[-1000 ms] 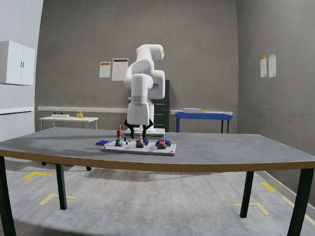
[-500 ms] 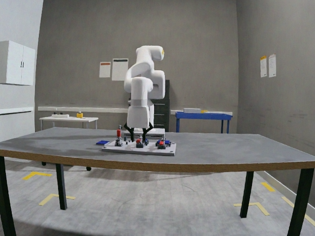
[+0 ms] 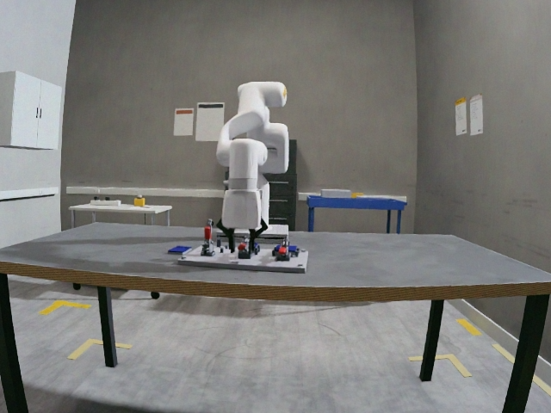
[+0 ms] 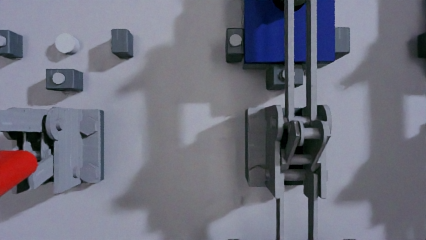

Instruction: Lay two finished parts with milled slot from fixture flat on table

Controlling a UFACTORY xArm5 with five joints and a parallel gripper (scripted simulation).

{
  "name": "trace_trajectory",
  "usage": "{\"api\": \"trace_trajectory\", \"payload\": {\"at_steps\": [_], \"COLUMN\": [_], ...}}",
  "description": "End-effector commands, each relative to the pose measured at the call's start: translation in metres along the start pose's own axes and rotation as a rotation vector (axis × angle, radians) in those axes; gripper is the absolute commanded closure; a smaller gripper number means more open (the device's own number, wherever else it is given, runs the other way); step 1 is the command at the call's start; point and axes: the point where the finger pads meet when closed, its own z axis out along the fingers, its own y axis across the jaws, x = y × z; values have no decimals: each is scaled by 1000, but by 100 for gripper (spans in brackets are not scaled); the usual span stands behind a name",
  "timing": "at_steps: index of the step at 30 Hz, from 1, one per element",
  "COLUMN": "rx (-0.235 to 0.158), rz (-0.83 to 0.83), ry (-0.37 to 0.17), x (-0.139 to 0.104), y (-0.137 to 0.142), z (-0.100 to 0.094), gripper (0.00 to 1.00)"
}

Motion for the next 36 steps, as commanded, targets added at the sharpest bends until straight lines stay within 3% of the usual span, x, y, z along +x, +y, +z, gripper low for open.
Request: {"api": "trace_trajectory", "payload": {"at_steps": [1, 7, 8, 36], "rx": [0, 0, 0, 0], "rz": [0, 0, 0, 0], "ry": [-4, -3, -3, -4], "x": [-1, -1, -1, -1], "y": [0, 0, 0, 0], "z": [-1, -1, -1, -2], "gripper": [52, 52, 100, 100]}}
